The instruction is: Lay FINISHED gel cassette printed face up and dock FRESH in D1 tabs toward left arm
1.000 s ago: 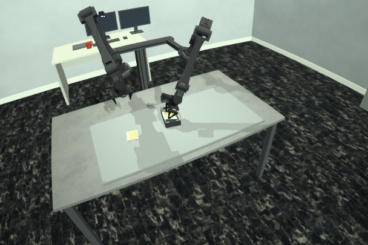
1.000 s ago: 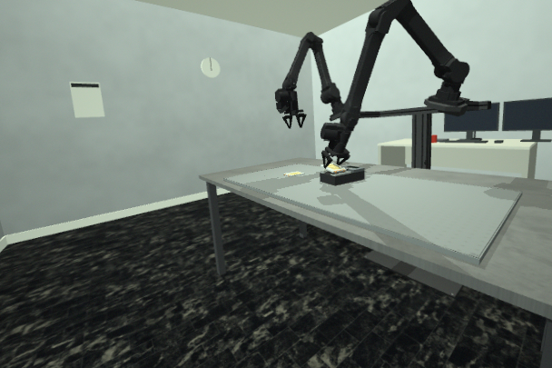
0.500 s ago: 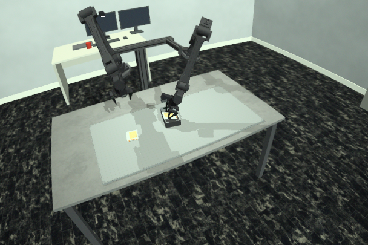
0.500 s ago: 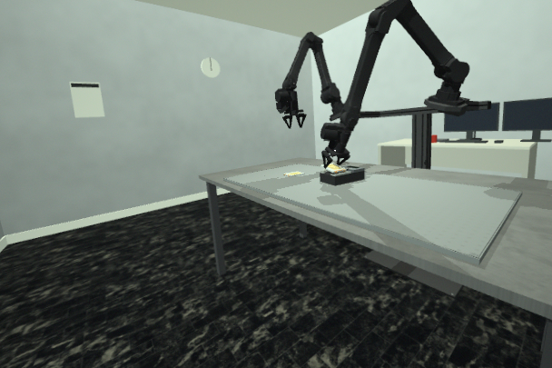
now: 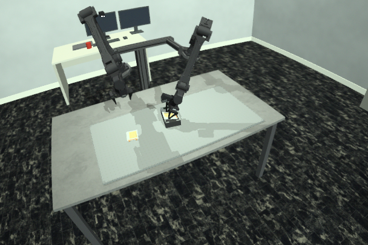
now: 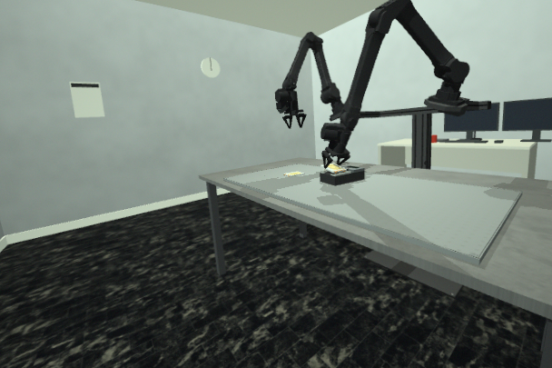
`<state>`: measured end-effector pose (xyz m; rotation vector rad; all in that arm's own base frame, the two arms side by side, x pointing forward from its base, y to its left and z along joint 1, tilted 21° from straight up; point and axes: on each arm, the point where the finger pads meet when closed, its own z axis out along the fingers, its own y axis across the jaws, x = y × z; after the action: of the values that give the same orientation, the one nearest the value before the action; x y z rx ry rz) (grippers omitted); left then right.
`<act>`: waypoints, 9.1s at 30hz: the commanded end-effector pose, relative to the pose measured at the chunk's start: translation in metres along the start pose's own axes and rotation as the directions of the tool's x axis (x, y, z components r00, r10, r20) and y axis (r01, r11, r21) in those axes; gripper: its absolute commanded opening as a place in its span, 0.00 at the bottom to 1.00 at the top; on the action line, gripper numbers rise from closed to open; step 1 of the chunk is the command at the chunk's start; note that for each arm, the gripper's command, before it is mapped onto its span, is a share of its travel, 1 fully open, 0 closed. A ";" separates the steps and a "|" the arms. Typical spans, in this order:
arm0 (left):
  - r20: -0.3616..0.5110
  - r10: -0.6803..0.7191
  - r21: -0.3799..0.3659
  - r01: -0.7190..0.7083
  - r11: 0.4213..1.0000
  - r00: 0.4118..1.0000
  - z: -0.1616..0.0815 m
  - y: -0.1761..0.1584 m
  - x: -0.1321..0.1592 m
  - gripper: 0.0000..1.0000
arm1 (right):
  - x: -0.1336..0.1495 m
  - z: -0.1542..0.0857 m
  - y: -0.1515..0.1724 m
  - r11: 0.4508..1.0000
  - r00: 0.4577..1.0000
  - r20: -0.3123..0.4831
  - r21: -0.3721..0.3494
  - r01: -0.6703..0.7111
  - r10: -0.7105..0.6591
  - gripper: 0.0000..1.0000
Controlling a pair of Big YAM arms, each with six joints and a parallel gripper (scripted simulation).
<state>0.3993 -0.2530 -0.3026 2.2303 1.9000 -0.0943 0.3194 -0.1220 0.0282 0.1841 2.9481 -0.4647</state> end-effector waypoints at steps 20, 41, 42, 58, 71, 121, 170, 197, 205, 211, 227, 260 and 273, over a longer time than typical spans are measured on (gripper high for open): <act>-0.002 0.001 0.008 -0.001 1.000 1.000 0.008 0.000 0.005 0.00 | -0.015 -0.009 0.001 1.000 1.000 0.025 0.003 0.000 -0.001 1.00; 0.003 0.002 -0.002 -0.002 1.000 1.000 0.011 0.004 0.006 0.00 | -0.015 -0.009 0.001 1.000 1.000 0.025 0.003 0.000 -0.001 1.00; 0.003 0.002 -0.002 -0.002 1.000 1.000 0.011 0.004 0.006 0.00 | -0.015 -0.009 0.001 1.000 1.000 0.025 0.003 0.000 -0.001 1.00; 0.009 0.004 -0.009 -0.004 1.000 1.000 0.014 0.005 0.006 0.00 | -0.015 -0.009 0.001 1.000 1.000 0.025 0.003 0.000 -0.001 1.00; 0.006 0.007 -0.003 -0.007 1.000 1.000 0.007 0.003 0.002 0.00 | -0.015 -0.009 0.001 1.000 1.000 0.025 0.003 0.000 -0.001 1.00; 0.006 0.007 -0.003 -0.007 1.000 1.000 0.006 0.002 0.001 0.00 | -0.002 0.085 0.182 0.598 0.606 0.064 0.275 0.753 -0.793 0.00; 0.006 0.007 -0.003 -0.007 1.000 1.000 0.006 0.002 0.001 0.00 | 0.073 0.142 0.292 0.177 0.199 0.000 0.459 0.871 -0.980 0.00; 0.006 0.007 -0.003 -0.007 1.000 1.000 0.006 0.002 0.001 0.00 | 0.068 0.157 0.289 0.177 0.201 -0.003 0.458 0.871 -0.980 0.00; 0.006 0.007 -0.003 -0.007 1.000 1.000 0.006 0.002 0.001 0.00 | 0.068 0.168 0.289 0.177 0.201 -0.003 0.458 0.871 -0.980 0.00; 0.006 0.007 -0.003 -0.007 1.000 1.000 0.006 0.002 0.001 0.00 | 0.067 0.173 0.288 0.177 0.201 -0.003 0.458 0.871 -0.980 0.00; 0.006 0.007 -0.003 -0.007 1.000 1.000 0.006 0.002 0.001 0.00 | 0.066 0.192 0.287 0.177 0.201 -0.003 0.458 0.871 -0.980 0.00; 0.006 0.007 -0.003 -0.007 1.000 1.000 0.006 0.002 0.001 0.00 | 0.064 0.214 0.286 0.177 0.201 -0.003 0.458 0.871 -0.980 0.00; 0.006 0.007 -0.003 -0.007 1.000 1.000 0.006 0.002 0.001 0.00 | 0.064 0.214 0.286 0.177 0.201 -0.003 0.458 0.871 -0.980 0.00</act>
<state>0.3997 -0.2505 -0.3114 2.2346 1.8967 -0.0995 0.3226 0.0923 -0.2644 -1.6932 2.1758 -1.0443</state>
